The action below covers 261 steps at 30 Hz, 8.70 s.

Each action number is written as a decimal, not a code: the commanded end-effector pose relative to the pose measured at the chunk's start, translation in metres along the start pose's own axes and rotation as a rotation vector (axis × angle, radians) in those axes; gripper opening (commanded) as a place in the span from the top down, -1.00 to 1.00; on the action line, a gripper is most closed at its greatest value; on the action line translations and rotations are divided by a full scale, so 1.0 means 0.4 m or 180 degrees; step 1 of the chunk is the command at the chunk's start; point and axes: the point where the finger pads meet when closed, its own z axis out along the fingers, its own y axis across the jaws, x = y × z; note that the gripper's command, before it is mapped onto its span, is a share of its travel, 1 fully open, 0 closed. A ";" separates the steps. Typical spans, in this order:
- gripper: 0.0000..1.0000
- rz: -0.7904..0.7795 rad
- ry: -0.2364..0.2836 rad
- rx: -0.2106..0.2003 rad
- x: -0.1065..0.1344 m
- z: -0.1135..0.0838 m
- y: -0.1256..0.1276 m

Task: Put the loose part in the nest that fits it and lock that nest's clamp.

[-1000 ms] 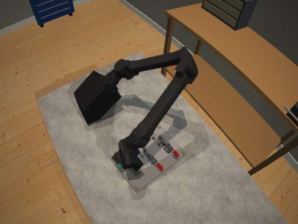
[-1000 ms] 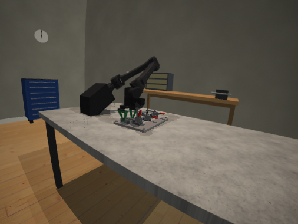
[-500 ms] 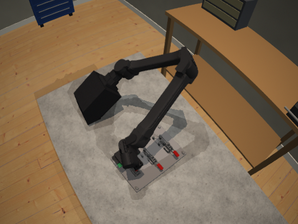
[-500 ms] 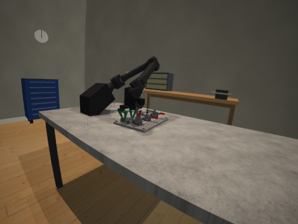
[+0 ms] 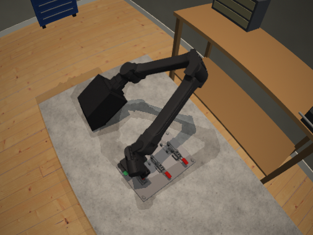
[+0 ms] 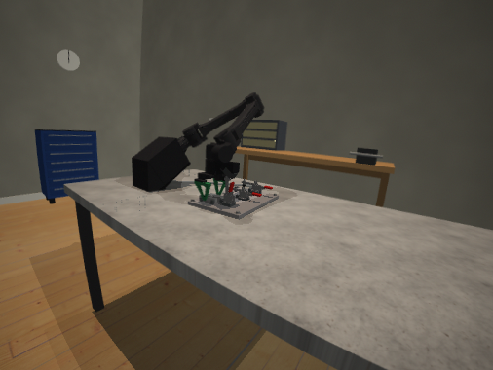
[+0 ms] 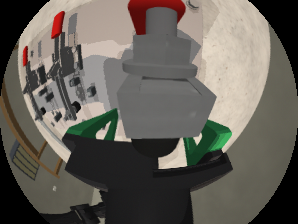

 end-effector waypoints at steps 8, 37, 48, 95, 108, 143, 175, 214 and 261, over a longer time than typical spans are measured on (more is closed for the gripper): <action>-0.83 -0.0072 -0.0112 0.0049 -0.037 -0.085 -0.007; -0.83 -0.0137 -0.0038 0.0045 -0.037 -0.163 0.005; 1.00 -0.0130 -0.0038 0.0045 -0.037 -0.163 0.005; 1.00 0.0038 0.0021 -0.0014 0.015 -0.081 -0.003; 1.00 -0.0052 -0.0098 0.0041 0.022 -0.124 -0.007; 1.00 0.0020 0.0046 -0.0020 0.156 -0.038 0.004; 1.00 0.0010 -0.0017 0.0004 0.141 -0.013 0.006; 1.00 0.0047 0.0028 -0.0014 0.160 0.018 0.004; 1.00 0.0040 -0.0002 -0.0004 0.118 0.007 -0.005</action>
